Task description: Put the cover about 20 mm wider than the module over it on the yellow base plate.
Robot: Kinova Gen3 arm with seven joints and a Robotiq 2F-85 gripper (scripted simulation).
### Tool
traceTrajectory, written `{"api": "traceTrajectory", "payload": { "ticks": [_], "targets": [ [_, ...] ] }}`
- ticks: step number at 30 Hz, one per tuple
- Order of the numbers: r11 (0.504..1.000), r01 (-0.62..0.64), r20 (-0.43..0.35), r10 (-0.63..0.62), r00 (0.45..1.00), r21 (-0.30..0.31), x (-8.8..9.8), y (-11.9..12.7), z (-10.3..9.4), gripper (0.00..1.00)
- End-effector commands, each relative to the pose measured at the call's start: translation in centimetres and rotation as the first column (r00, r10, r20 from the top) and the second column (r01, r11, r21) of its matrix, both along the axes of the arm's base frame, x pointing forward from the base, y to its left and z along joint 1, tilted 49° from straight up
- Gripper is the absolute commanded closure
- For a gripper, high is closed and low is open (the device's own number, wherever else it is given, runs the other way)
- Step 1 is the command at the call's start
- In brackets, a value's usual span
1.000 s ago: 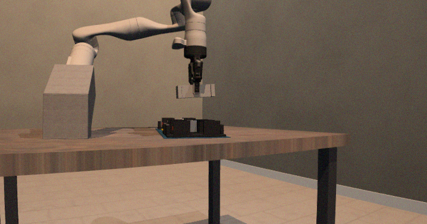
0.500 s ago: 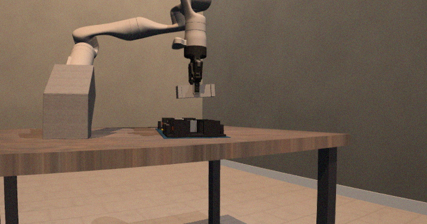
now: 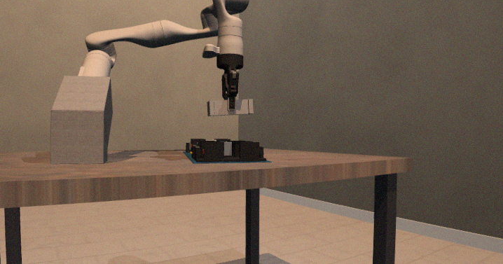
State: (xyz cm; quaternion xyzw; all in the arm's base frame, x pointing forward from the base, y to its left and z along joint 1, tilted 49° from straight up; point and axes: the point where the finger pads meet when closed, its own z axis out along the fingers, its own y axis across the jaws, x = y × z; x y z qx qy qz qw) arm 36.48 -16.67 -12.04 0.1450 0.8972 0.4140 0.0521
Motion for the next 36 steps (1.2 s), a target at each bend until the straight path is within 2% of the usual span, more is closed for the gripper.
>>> {"api": "traceTrajectory", "payload": {
  "ticks": [1, 13, 23, 30, 36],
  "targets": [
    [1.0, 0.001, 0.001, -0.001, 1.0, -0.001, 0.0, -0.1, 0.0, 1.0],
    [1.0, 0.001, 0.001, -0.001, 1.0, -0.001, 0.0, -0.1, 0.0, 1.0],
    [1.0, 0.001, 0.001, -0.001, 1.0, -0.001, 1.5, 4.2, 4.0, 1.0],
    [1.0, 0.001, 0.001, -0.001, 1.0, -0.001, 1.5, 4.2, 4.0, 1.0],
    [1.0, 0.001, 0.001, -0.001, 1.0, -0.001, 2.3, 6.8, 6.3, 1.0]
  ]
}}
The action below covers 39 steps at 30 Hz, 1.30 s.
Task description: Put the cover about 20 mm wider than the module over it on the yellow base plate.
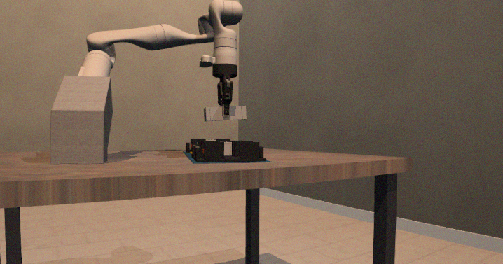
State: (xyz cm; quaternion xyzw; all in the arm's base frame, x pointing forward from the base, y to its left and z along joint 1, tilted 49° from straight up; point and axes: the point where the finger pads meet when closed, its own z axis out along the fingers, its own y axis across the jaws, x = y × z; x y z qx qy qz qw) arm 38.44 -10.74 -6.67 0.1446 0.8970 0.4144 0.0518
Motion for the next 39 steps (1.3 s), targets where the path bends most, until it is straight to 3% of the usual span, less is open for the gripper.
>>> {"api": "traceTrajectory", "payload": {
  "ticks": [1, 4, 11, 21, 28, 39],
  "targets": [
    [1.0, 0.002, 0.001, -0.002, 1.0, -0.002, 0.5, 1.3, 1.3, 1.0],
    [1.0, 0.002, 0.001, -0.002, 1.0, -0.002, 0.9, 2.6, 2.5, 1.0],
    [1.0, 0.002, 0.001, -0.002, 1.0, -0.002, 0.9, 2.6, 2.5, 1.0],
    [1.0, 0.002, 0.001, -0.002, 1.0, -0.002, 2.4, 6.9, 6.4, 1.0],
    [1.0, 0.002, 0.001, -0.002, 1.0, -0.002, 2.4, 6.9, 6.4, 1.0],
    [1.0, 0.002, 0.001, -0.002, 1.0, -0.002, 3.8, 11.2, 10.3, 1.0]
  ]
}}
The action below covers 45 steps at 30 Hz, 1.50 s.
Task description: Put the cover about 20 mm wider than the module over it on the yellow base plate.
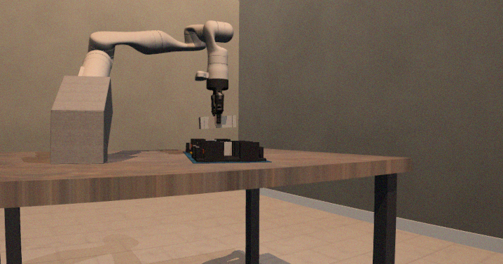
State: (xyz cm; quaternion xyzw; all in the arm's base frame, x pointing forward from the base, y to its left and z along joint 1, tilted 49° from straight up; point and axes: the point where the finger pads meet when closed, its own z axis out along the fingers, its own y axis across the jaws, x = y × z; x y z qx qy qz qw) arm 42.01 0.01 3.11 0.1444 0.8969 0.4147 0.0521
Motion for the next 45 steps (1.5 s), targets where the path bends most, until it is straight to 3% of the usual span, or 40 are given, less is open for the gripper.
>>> {"api": "traceTrajectory", "payload": {
  "ticks": [1, 6, 16, 23, 33, 45],
  "targets": [
    [1.0, 0.002, 0.0, -0.002, 1.0, -0.002, 0.2, 0.5, 0.6, 1.0],
    [1.0, 0.002, 0.0, -0.002, 1.0, -0.002, 0.2, 0.5, 0.6, 1.0],
    [1.0, 0.002, 0.0, -0.002, 1.0, -0.002, 1.7, 4.8, 4.5, 1.0],
    [1.0, 0.002, 0.0, -0.002, 1.0, -0.002, 1.7, 4.8, 4.5, 1.0],
    [1.0, 0.002, 0.0, -0.002, 1.0, -0.002, 2.7, 7.8, 7.2, 1.0],
    [1.0, 0.002, 0.0, -0.002, 1.0, -0.002, 2.6, 7.5, 7.0, 1.0]
  ]
}}
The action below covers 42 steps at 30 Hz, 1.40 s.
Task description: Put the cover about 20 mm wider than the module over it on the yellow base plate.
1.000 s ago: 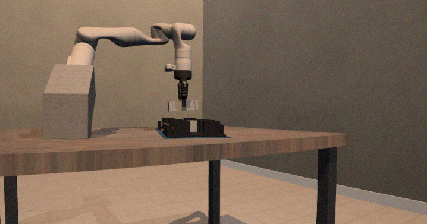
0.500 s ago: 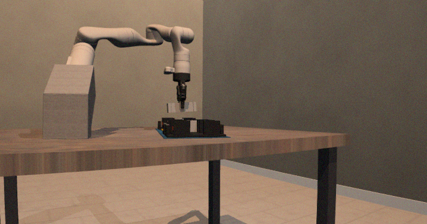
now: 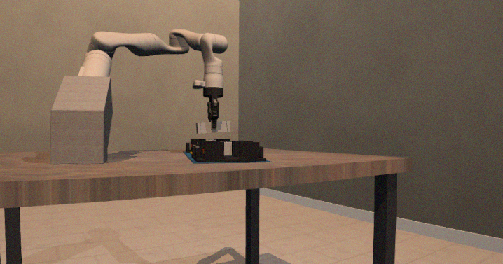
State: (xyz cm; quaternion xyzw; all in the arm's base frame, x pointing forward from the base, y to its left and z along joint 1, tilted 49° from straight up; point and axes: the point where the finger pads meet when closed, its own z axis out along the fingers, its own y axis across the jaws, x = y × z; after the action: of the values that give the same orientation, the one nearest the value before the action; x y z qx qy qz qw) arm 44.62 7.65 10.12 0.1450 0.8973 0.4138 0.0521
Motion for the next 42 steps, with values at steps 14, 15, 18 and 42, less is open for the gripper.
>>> {"api": "traceTrajectory", "payload": {
  "ticks": [14, 15, 18, 42],
  "targets": [
    [1.0, 0.001, 0.001, -0.001, 1.0, 0.0, -0.09, -0.43, -0.29, 1.0],
    [1.0, 0.001, 0.001, -0.001, 1.0, 0.0, -0.1, -0.45, -0.31, 1.0],
    [1.0, 0.001, 0.001, -0.001, 1.0, 0.0, -0.13, -0.53, -0.38, 1.0],
    [1.0, 0.001, 0.001, -0.001, 1.0, 0.0, -0.21, -0.76, -0.59, 1.0]
  ]
}}
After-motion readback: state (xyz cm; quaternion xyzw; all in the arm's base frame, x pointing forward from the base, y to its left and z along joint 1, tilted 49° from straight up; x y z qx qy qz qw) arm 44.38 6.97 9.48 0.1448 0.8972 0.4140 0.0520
